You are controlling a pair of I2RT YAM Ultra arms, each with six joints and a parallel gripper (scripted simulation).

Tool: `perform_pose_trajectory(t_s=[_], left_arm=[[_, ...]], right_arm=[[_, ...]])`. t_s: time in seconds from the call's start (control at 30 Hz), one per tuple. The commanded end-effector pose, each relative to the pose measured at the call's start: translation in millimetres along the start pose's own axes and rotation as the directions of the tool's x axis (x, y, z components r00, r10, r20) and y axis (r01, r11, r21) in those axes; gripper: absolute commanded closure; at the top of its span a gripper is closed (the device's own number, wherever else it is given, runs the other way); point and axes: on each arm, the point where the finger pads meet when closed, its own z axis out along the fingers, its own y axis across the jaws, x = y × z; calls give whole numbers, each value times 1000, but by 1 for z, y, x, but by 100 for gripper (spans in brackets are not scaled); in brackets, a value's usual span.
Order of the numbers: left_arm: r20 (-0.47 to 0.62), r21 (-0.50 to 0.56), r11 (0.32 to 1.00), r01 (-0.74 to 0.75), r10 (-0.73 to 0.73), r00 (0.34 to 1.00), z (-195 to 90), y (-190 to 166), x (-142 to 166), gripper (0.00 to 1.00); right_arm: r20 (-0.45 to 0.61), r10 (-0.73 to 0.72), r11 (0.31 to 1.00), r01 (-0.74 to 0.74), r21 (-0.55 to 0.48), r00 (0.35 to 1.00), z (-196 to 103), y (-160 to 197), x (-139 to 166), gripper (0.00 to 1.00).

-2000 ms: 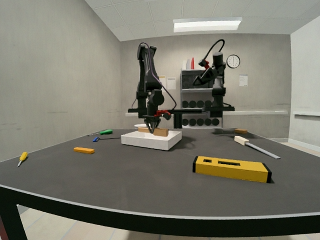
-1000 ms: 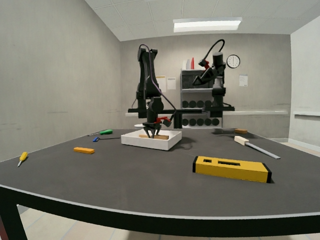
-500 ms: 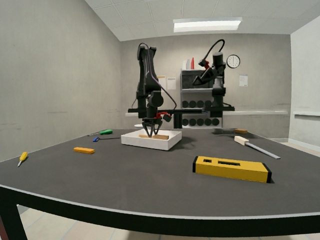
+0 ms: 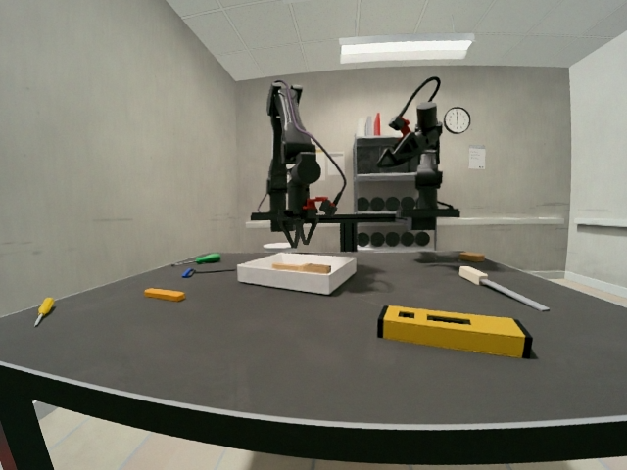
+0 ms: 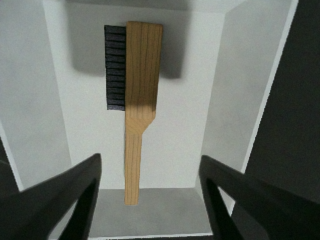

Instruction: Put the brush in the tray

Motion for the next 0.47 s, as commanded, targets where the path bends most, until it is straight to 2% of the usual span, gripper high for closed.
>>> perform_pose_trajectory(t_s=[0.0, 0.43], left_arm=[[20, 1, 1000, -16, 16, 1000, 0, -2, -4, 0], [20, 1, 1000, -16, 16, 1000, 0, -2, -4, 0]], right_arm=[[-8, 0, 1000, 0, -14, 1000, -3, 1, 3, 35], [-13, 0, 1000, -1, -19, 1000, -1, 3, 5, 35]])
